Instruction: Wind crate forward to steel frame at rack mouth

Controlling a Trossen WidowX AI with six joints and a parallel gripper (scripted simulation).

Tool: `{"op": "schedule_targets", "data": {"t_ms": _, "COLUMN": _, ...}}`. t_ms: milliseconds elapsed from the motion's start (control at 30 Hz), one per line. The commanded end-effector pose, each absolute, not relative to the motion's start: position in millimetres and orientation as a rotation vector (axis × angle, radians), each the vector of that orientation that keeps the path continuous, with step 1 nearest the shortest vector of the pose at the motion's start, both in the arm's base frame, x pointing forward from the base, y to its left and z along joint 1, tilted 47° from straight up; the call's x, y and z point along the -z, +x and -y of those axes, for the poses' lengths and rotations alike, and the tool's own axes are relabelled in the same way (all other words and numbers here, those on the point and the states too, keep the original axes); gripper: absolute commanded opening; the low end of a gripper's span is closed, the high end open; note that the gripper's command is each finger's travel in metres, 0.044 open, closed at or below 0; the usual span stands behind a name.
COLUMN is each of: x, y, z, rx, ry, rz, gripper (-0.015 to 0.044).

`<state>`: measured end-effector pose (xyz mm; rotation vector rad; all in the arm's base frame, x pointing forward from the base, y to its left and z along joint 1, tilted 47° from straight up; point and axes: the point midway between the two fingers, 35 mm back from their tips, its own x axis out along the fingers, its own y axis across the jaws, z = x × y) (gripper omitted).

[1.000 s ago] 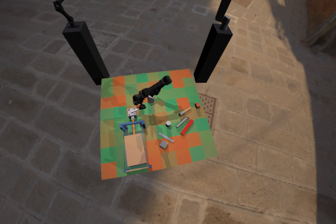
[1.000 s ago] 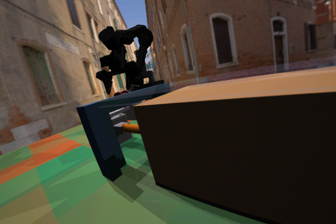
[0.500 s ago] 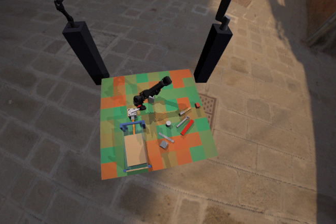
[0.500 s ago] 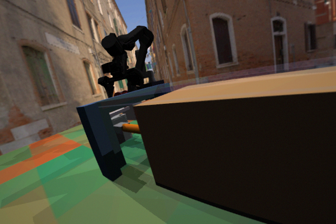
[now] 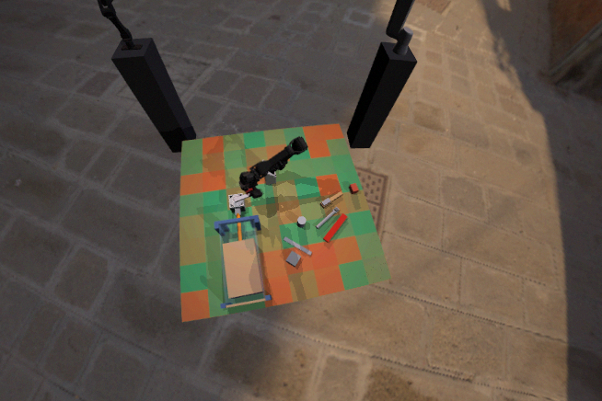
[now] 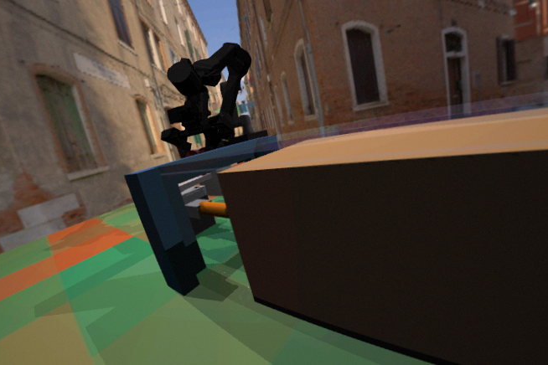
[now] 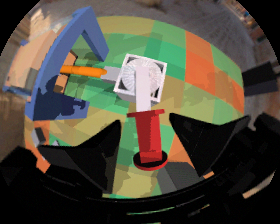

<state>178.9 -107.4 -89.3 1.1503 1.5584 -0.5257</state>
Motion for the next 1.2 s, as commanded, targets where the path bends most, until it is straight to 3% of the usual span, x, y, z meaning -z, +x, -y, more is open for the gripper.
{"op": "schedule_targets", "data": {"t_ms": 0, "x": 89.2, "y": 179.0, "z": 107.6, "rx": 0.526, "ry": 1.151, "rz": -1.558, "gripper": 0.0230}}
{"op": "schedule_targets", "data": {"t_ms": 233, "x": 89.2, "y": 179.0, "z": 107.6, "rx": 0.526, "ry": 1.151, "rz": -1.558, "gripper": 0.0046}}
{"op": "schedule_targets", "data": {"t_ms": 367, "x": 89.2, "y": 179.0, "z": 107.6, "rx": 0.526, "ry": 1.151, "rz": -1.558, "gripper": 0.0000}}
{"op": "schedule_targets", "data": {"t_ms": 1167, "x": 92.6, "y": 168.6, "z": 107.9, "rx": 0.525, "ry": 1.160, "rz": -1.561, "gripper": 0.0000}}
